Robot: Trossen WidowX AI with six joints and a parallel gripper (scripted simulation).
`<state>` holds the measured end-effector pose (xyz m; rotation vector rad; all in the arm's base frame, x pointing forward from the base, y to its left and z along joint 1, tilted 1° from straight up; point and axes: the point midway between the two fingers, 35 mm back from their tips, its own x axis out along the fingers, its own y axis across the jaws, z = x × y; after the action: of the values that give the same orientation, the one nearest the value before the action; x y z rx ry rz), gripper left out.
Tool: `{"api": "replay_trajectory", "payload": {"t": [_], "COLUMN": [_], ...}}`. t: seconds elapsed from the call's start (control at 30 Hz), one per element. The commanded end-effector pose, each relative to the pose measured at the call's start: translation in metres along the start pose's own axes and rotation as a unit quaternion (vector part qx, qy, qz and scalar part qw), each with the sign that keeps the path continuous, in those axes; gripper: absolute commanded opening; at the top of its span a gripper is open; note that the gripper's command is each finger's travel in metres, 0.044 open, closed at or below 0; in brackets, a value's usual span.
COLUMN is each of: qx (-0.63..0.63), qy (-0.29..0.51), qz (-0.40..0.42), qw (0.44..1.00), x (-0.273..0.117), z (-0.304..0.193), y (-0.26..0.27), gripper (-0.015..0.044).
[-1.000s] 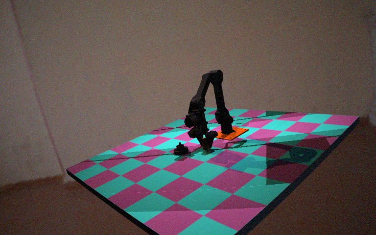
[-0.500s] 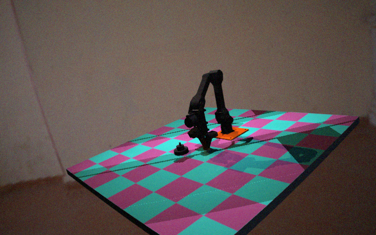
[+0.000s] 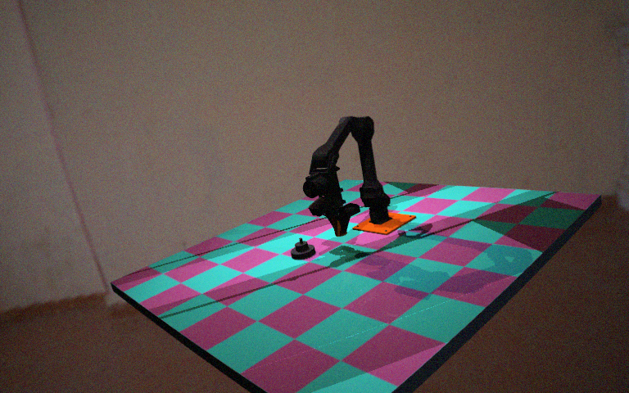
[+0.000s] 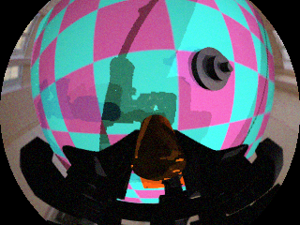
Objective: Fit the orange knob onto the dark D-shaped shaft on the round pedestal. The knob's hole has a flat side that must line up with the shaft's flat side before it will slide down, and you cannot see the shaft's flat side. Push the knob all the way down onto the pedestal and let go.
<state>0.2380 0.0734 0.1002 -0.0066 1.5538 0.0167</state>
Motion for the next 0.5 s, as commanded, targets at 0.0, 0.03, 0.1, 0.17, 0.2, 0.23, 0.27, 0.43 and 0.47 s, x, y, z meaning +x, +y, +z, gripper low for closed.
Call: {"api": "replay_trajectory", "payload": {"t": [0.0,0.03,0.1,0.17,0.2,0.23,0.27,0.43,0.47], "qx": [0.003,0.003,0.003,0.003,0.003,0.003,0.003,0.003,0.003], "qy": [-0.006,-0.006,-0.006,-0.006,-0.006,-0.006,-0.006,-0.005,-0.005], "qz": [0.000,0.000,0.000,0.000,0.000,0.000,0.000,0.000,0.000], "qw": [1.000,1.000,1.000,1.000,1.000,1.000,1.000,1.000,1.000], "x": [-0.025,-0.029,-0.039,-0.049,-0.054,-0.059,-0.064,-0.081,-0.081], "z": [0.001,0.001,0.000,-0.001,-0.001,-0.002,-0.003,-0.007,-0.007], "y": [0.001,0.001,0.002,0.002,0.002,0.002,0.002,0.002,0.002], "gripper": [0.0000,0.0000,0.0000,0.0000,0.0000,0.0000,0.0000,0.0000,0.0000]}}
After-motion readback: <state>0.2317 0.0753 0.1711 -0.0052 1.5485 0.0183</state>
